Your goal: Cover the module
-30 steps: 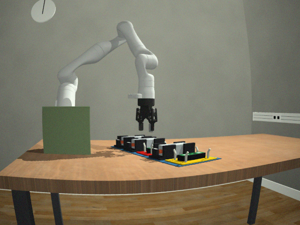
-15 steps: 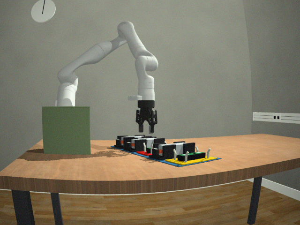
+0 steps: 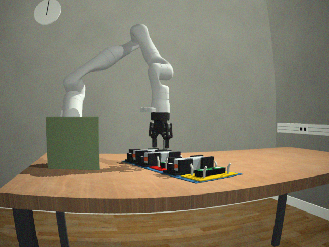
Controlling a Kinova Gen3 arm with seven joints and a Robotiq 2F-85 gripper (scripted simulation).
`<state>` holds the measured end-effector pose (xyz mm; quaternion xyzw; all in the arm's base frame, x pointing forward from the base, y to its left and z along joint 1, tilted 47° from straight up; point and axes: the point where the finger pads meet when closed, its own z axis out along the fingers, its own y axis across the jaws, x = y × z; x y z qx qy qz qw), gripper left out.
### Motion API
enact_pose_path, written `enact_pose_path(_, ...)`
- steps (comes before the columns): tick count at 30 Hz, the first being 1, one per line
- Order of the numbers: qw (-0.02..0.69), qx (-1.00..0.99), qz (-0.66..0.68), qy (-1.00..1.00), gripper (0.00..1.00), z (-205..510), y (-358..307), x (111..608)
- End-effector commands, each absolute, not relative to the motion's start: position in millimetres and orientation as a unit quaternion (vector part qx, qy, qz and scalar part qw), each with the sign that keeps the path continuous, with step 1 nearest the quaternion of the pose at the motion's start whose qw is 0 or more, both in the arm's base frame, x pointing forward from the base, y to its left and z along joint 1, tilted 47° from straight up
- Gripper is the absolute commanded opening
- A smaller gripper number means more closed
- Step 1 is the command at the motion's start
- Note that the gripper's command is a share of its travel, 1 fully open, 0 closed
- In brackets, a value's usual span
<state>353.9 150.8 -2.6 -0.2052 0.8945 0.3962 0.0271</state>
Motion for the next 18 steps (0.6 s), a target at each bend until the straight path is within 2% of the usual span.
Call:
enact_pose_path(1, 0.028, -0.205, 0.396, 0.895, 1.0, -3.7, 151.6, 354.1)
enact_pose_path(18, 0.028, -0.205, 0.396, 0.895, 1.0, -10.5, 158.8, 353.0)
